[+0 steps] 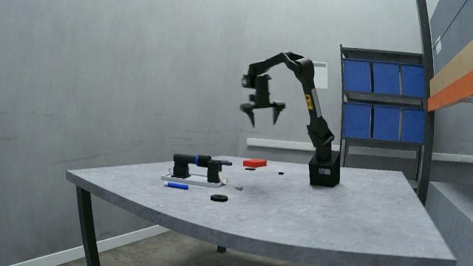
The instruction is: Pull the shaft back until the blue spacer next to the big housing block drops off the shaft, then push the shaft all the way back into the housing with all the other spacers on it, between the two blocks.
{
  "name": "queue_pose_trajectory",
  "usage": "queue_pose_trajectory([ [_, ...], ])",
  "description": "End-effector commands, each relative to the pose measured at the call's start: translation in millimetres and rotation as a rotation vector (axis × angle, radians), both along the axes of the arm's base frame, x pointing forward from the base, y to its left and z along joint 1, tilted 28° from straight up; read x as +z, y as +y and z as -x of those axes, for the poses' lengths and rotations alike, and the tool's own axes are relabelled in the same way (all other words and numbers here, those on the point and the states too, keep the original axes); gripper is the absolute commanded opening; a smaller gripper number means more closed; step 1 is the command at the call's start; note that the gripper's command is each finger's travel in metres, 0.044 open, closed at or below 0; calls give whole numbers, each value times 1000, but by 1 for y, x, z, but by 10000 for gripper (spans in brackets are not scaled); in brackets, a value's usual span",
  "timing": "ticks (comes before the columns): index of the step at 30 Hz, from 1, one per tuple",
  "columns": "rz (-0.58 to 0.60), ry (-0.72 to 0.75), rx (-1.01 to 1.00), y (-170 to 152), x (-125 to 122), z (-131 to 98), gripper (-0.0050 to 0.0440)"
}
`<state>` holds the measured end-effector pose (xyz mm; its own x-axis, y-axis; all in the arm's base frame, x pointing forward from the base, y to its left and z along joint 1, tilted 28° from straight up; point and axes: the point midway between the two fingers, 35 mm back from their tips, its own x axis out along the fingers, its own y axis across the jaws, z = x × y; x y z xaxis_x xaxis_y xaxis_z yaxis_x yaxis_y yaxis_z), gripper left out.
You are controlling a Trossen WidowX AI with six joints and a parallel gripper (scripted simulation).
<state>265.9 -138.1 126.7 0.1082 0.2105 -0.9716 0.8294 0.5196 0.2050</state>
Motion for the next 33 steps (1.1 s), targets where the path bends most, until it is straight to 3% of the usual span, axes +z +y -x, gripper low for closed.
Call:
queue_pose_trajectory([
  [1,8,-121,256,48,22,-47,440],
  [6,-18,-238,575,121,39,-75,440],
  [10,-47,-336,829,179,53,-84,440],
  [12,-47,-336,829,179,53,-84,440],
  [13,-62,-394,976,188,55,-84,440],
  [15,-70,-416,1030,200,58,-84,440],
  [33,-67,-418,1031,201,59,-81,440],
])
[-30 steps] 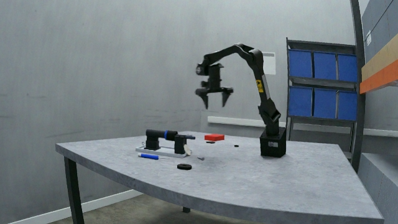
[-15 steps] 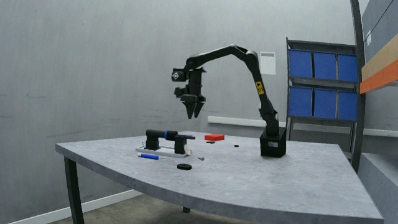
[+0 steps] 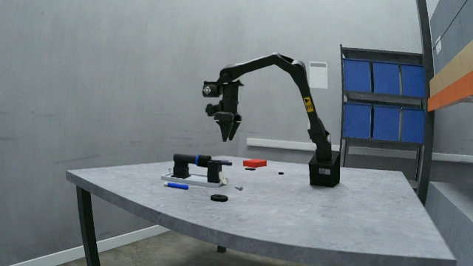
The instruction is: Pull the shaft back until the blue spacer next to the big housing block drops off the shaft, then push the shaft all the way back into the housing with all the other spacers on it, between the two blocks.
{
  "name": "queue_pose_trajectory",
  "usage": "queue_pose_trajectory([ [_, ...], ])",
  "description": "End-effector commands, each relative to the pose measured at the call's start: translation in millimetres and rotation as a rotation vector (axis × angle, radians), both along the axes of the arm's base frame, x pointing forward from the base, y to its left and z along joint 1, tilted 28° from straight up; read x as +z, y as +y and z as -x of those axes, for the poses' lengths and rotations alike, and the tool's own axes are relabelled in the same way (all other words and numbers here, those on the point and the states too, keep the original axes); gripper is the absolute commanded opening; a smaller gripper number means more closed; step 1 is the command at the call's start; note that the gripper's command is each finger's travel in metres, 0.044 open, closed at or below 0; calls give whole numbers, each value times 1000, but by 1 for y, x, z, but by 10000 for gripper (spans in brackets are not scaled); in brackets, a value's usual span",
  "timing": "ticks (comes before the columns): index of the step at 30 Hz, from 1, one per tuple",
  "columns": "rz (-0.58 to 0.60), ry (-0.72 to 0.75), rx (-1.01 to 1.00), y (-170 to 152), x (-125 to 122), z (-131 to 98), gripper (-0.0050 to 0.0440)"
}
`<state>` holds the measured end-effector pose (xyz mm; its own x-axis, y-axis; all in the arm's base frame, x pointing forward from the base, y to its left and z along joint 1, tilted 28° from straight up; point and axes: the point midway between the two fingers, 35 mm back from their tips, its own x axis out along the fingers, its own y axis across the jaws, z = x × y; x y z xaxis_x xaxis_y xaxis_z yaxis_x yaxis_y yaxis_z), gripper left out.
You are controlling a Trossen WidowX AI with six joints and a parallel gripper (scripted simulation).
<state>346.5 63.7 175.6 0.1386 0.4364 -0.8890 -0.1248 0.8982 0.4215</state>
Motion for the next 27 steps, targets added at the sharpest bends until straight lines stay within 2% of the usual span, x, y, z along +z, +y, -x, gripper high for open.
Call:
queue_pose_trajectory([
  [1,-3,-31,-4,-1,10,-1,440],
  [24,-3,-31,-4,-1,10,-1,440],
  [27,21,-89,72,1,7,0,440],
])
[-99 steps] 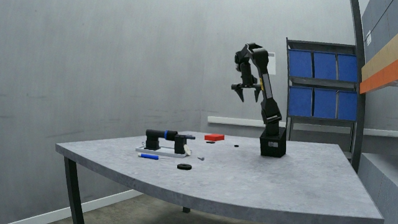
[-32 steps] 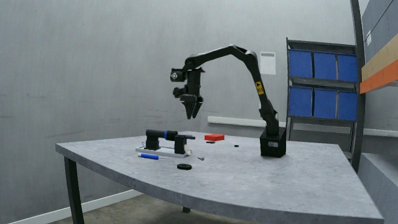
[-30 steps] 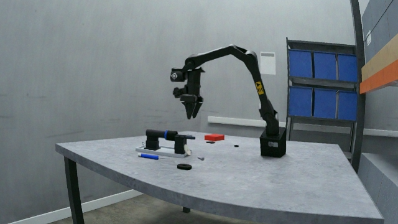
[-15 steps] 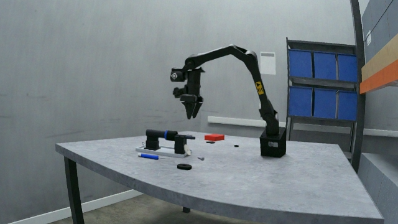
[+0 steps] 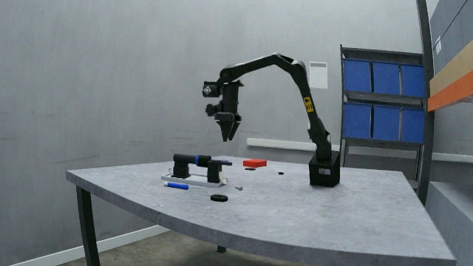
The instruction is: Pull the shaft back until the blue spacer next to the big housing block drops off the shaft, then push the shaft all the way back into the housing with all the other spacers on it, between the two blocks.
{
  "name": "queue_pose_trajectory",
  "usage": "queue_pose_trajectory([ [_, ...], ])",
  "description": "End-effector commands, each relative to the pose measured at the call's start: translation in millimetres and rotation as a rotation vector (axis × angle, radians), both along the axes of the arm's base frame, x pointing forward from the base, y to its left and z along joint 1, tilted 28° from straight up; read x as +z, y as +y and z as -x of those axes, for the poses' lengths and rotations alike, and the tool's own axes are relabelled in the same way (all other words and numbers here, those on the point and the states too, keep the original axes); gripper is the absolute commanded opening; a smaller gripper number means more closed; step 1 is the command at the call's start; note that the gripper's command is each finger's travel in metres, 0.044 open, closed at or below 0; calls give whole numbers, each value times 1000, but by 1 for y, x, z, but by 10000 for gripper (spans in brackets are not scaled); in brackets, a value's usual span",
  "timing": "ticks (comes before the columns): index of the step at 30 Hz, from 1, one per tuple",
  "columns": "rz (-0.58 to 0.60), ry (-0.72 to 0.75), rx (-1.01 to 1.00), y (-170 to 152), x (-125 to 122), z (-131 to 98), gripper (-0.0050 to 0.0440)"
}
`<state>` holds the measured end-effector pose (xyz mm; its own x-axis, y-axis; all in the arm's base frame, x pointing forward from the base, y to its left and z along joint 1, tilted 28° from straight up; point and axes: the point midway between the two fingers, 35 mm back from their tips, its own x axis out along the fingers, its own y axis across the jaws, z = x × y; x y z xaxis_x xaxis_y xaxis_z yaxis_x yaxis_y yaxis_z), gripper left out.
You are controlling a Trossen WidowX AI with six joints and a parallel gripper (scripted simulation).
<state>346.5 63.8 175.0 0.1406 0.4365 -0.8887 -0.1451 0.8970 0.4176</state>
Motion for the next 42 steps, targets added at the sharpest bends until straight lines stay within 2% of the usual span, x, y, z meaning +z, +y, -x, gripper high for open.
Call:
queue_pose_trajectory([
  [1,34,-121,108,1,5,0,440],
  [3,34,-121,108,1,5,0,440],
  [6,109,-297,323,5,-7,-3,440],
  [13,247,-550,647,11,-22,-5,440],
  [18,362,-718,878,15,-31,-4,440],
  [20,362,-718,878,15,-31,-4,440],
  [24,501,-880,1115,19,-40,-2,440],
  [35,855,-1165,1602,25,-55,8,440],
  [37,855,-1165,1602,25,-55,8,440],
  [42,1093,-1275,1867,28,-62,17,440],
])
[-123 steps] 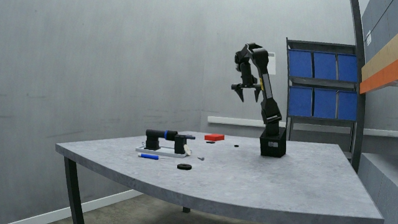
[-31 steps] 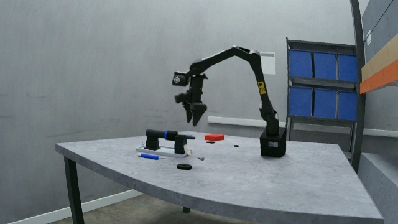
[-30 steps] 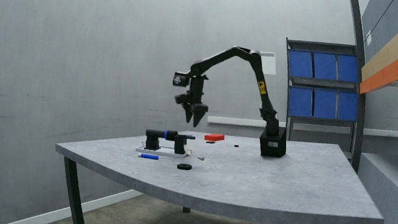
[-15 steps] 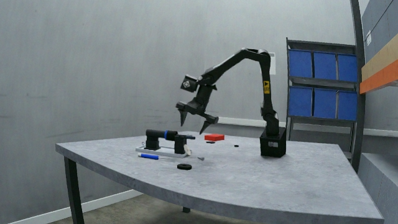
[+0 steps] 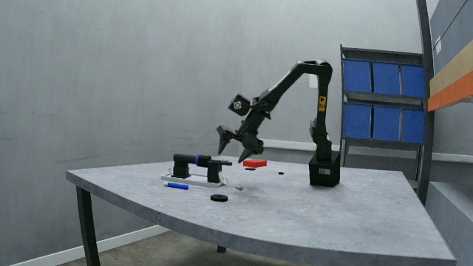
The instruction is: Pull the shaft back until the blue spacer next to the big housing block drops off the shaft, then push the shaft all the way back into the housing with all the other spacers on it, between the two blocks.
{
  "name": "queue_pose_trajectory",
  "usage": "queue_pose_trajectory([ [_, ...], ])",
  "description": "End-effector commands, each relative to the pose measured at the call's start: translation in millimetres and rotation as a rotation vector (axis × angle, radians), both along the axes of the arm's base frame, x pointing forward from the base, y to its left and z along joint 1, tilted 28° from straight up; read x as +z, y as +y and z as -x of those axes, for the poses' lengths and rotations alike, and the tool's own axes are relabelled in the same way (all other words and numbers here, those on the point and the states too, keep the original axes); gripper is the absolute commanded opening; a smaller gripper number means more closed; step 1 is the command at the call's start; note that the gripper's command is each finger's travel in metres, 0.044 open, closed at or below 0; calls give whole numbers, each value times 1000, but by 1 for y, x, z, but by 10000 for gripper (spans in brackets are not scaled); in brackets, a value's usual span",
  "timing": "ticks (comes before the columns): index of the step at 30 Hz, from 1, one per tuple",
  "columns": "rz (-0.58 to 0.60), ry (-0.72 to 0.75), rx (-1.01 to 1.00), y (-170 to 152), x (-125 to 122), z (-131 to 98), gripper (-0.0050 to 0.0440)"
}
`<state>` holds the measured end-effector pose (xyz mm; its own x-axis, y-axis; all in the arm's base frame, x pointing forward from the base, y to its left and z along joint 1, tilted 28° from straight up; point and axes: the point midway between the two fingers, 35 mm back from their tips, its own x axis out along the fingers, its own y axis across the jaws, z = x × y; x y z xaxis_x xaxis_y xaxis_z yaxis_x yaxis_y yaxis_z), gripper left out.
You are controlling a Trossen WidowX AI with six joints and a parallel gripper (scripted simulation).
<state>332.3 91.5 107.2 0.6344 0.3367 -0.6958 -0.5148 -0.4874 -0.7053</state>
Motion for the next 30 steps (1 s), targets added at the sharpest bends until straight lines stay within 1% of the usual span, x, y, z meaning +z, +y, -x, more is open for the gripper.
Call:
queue_pose_trajectory([
  [1,135,-196,145,1,5,5,440],
  [10,472,-485,412,3,-1,21,440],
  [12,472,-485,412,3,-1,21,440],
  [13,505,-509,433,2,-1,23,440],
  [15,531,-530,450,2,-1,24,440],
  [30,529,-534,447,3,1,23,440],
])
